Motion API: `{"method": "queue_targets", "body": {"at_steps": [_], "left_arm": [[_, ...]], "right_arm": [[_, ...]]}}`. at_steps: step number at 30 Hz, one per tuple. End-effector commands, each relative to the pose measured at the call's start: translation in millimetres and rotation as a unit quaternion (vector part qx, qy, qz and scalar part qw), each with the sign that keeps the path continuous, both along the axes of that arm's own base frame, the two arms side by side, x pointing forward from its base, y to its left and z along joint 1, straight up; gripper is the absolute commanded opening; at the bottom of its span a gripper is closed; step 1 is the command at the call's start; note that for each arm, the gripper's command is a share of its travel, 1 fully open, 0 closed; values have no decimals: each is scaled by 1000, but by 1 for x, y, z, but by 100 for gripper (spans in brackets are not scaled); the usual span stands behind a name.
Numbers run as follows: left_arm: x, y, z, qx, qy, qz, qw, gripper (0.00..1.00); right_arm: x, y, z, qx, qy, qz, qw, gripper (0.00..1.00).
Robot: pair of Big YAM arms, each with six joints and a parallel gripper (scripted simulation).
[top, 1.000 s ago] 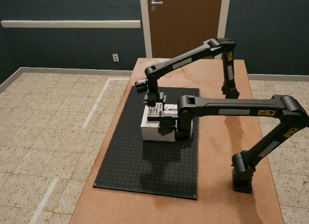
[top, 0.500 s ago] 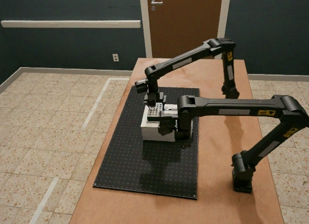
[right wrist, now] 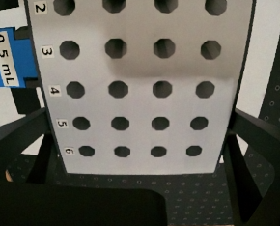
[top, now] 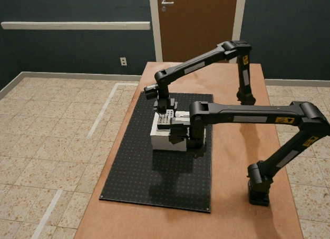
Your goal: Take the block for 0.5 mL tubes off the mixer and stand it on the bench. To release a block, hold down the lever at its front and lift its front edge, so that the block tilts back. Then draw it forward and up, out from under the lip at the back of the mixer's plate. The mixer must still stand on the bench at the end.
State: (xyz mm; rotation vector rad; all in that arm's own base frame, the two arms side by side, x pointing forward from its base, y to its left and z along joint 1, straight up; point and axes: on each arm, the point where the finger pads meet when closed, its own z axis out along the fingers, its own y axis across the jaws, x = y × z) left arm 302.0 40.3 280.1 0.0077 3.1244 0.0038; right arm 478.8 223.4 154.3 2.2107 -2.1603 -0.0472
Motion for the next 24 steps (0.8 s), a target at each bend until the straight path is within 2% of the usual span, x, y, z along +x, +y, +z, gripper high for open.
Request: {"method": "queue_targets", "body": {"at_steps": [1,14,24], "left_arm": [[10,0,18,3,-26,4,1000,0],[1,-1,0,0,-3,5,1000,0],[4,0,7,1,-11,5,1000,0]], "right_arm": [[0,-5,16,-6,6,-10,1000,0],[-1,-5,16,-6,6,-9,1000,0],[-1,-5,16,-6,5,-8,1000,0]]}}
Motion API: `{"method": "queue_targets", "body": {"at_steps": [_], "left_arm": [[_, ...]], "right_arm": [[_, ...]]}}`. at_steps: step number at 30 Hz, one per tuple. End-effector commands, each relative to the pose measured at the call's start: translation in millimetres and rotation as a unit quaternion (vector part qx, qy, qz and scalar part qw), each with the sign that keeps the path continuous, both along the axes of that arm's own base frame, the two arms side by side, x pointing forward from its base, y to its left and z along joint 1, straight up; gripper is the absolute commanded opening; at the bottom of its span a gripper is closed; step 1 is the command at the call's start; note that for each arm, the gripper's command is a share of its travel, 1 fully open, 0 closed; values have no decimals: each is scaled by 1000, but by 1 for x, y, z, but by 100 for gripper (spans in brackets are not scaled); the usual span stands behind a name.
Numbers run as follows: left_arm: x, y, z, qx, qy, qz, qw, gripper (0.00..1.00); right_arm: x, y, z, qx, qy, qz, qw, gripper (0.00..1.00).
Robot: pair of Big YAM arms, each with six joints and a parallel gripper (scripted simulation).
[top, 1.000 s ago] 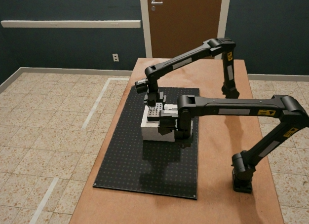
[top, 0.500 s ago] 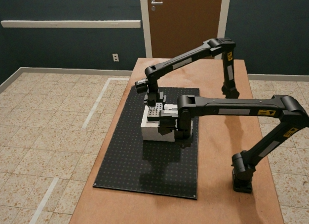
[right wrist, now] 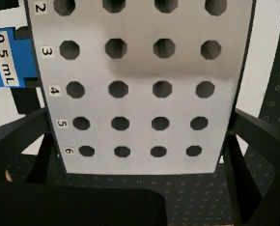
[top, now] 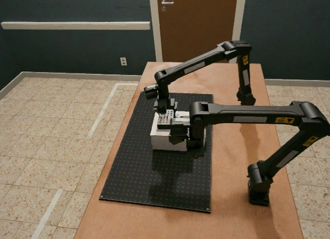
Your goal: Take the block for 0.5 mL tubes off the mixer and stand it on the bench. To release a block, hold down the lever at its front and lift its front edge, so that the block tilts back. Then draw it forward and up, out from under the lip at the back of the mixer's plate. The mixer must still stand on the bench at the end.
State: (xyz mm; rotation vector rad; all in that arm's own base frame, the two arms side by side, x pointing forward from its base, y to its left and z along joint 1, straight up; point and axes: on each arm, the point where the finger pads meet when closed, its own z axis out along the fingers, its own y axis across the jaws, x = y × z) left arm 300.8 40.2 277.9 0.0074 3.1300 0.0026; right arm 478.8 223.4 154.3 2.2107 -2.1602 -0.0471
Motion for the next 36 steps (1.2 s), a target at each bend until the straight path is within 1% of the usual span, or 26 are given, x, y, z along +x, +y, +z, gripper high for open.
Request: {"method": "queue_targets", "body": {"at_steps": [1,12,19,27,32,36], "left_arm": [[6,0,11,2,-16,5,1000,0],[14,1,25,4,-33,5,999,0],[15,2,27,4,-36,5,999,0],[16,2,29,5,-38,5,999,0],[16,2,30,5,-39,5,999,0],[13,2,23,3,-30,5,1000,0]], "right_arm": [[-1,-5,16,-6,5,-8,1000,0],[-1,-5,17,-6,5,-7,1000,0],[-2,-5,17,-6,5,-7,1000,0],[-2,-4,20,-1,10,1,1000,0],[-2,-2,17,0,18,4,1000,0],[-2,-2,18,0,20,6,1000,0]]}}
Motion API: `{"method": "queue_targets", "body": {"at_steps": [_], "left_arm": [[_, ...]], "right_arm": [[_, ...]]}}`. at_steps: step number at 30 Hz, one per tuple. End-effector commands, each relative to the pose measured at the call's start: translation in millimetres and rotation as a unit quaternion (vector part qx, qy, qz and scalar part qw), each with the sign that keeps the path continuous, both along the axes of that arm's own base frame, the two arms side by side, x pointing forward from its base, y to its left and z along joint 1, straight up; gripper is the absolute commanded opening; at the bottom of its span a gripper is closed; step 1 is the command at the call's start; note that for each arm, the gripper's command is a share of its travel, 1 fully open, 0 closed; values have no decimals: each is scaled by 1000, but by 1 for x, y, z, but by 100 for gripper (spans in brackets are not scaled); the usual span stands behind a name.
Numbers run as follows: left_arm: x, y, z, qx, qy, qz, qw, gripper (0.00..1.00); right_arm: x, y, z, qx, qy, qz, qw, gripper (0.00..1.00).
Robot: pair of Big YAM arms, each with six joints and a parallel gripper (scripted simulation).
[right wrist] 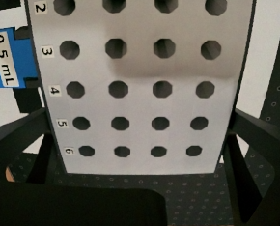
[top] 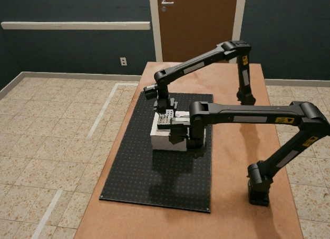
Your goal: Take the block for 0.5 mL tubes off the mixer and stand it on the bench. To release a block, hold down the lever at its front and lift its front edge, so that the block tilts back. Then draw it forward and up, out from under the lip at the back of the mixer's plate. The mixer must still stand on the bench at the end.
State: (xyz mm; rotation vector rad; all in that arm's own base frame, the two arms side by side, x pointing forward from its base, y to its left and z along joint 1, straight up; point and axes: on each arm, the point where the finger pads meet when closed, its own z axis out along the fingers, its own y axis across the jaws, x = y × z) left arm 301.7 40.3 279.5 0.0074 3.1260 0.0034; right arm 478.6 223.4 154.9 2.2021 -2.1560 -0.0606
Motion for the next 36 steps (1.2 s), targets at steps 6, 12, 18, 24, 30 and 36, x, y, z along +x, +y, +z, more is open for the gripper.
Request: {"method": "queue_targets", "body": {"at_steps": [6,12,18,24,30,36], "left_arm": [[9,1,15,2,-20,5,1000,0],[4,1,6,0,-7,5,1000,0],[0,0,-1,-1,2,5,1000,0],[-1,0,-2,-1,4,6,1000,0],[4,1,6,0,-6,6,1000,0],[7,2,12,1,-14,6,1000,0]], "right_arm": [[-2,-2,20,1,14,9,1000,0],[-2,-3,22,-1,9,13,1000,0],[-4,-4,23,3,2,15,1000,0],[-1,-2,22,6,-6,18,1000,0],[2,-1,22,8,-11,20,1000,0],[2,-1,22,8,-12,20,1000,0]]}}
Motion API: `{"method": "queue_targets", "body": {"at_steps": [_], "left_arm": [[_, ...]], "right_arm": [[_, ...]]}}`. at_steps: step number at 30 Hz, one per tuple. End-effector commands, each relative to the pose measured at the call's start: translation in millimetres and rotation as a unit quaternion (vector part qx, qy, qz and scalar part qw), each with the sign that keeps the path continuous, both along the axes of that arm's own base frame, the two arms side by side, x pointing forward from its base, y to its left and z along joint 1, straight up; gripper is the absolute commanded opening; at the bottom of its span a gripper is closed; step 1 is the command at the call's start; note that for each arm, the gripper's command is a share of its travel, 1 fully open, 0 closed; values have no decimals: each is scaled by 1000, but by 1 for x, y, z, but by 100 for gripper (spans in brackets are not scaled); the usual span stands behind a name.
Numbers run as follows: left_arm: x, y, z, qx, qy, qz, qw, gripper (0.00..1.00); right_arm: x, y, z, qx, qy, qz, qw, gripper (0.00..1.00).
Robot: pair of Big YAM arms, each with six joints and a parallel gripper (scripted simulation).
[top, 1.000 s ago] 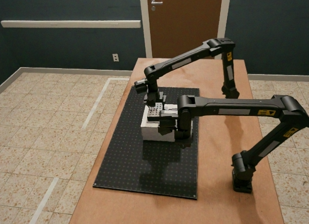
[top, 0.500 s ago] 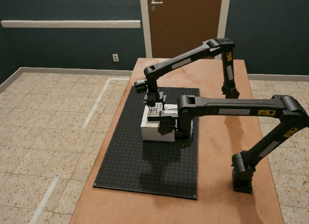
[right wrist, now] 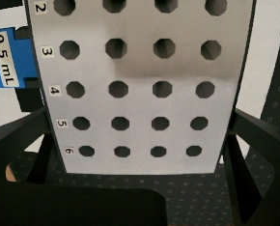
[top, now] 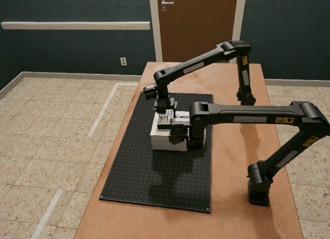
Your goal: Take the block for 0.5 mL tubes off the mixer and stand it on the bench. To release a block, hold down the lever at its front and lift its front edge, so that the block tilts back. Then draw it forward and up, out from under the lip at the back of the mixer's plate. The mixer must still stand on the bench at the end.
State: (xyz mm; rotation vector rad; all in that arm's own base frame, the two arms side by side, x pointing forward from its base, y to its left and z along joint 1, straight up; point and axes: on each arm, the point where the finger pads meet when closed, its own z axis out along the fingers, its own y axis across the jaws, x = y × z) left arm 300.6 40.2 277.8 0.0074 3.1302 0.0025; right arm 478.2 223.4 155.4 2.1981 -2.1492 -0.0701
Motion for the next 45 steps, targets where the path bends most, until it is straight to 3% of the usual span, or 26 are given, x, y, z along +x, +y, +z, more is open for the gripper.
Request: {"method": "queue_targets", "body": {"at_steps": [1,34,45], "left_arm": [[9,2,15,2,-18,6,1000,0],[16,4,28,3,-33,6,999,0],[7,2,10,0,-9,6,1000,0]], "right_arm": [[2,-1,22,9,-17,19,1000,0],[3,0,23,10,-19,22,1000,0],[3,0,23,10,-20,23,999,0]]}}
